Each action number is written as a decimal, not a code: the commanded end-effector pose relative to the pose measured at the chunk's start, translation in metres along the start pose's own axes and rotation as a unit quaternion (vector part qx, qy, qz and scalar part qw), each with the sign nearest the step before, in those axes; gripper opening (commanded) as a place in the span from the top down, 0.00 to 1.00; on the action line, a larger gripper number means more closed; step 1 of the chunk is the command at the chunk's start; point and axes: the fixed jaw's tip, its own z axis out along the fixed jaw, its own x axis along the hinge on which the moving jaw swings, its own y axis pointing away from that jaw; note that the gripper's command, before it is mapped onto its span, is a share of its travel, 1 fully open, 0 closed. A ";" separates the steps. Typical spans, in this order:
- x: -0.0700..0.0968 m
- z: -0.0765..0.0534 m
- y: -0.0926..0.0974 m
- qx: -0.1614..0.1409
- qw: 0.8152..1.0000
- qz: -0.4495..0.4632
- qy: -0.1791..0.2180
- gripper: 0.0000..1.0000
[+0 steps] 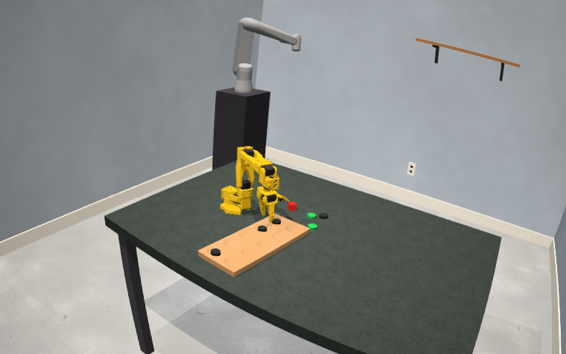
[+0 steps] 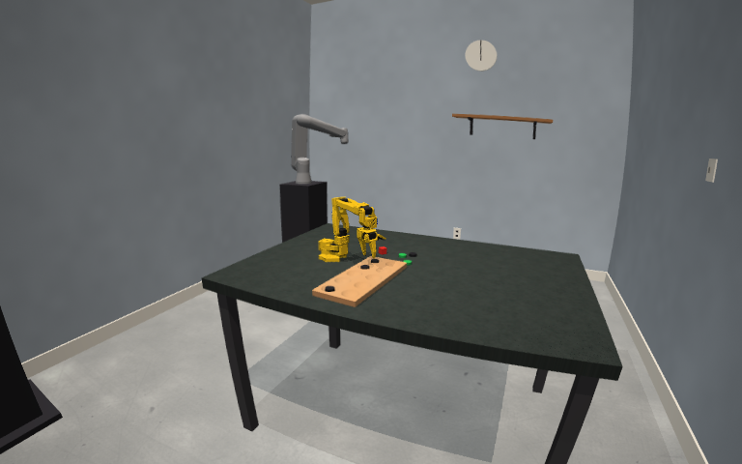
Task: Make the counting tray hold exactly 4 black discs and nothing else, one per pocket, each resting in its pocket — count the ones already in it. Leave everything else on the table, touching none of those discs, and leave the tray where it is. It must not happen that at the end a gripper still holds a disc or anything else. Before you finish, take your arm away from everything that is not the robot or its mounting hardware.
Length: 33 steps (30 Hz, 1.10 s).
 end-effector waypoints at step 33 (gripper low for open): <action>-0.054 -0.014 -0.041 0.051 0.996 0.070 -0.016 0.73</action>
